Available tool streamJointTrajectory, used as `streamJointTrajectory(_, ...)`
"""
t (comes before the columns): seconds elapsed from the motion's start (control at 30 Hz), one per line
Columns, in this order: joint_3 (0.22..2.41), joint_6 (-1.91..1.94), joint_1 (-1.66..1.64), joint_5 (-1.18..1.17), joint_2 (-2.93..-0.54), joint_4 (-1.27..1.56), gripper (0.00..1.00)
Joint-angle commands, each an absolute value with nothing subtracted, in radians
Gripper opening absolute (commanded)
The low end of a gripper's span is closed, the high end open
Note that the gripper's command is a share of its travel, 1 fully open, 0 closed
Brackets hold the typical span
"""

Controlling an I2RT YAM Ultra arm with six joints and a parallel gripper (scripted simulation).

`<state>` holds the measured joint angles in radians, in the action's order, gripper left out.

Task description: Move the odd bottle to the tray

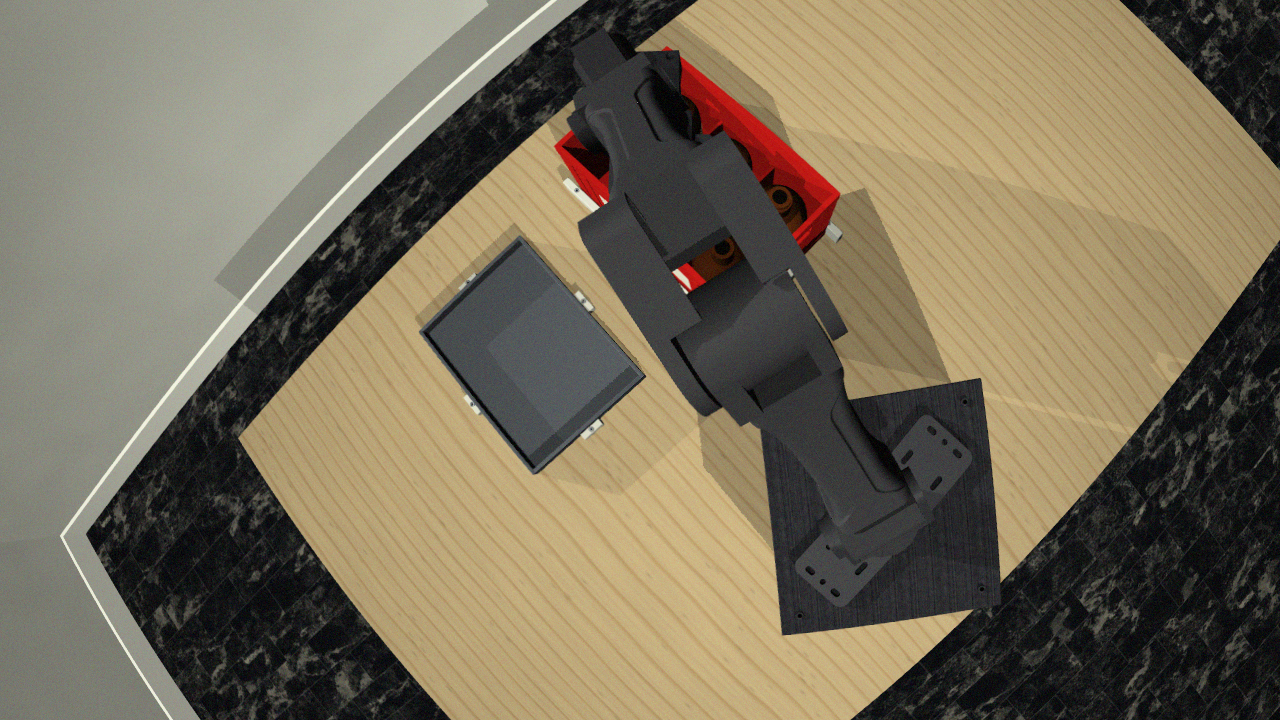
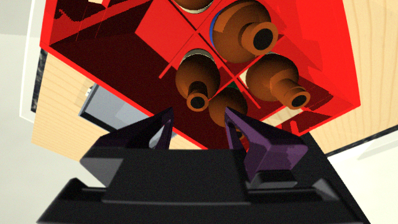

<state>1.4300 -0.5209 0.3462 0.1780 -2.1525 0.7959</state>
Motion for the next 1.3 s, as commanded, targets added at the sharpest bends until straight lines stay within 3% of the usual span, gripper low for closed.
streamJointTrajectory(0.0,1.47,-0.522,0.351,0.167,-2.134,0.806,0.61)
streamJointTrajectory(1.27,1.481,-0.511,0.363,0.166,-2.102,0.842,0.61)
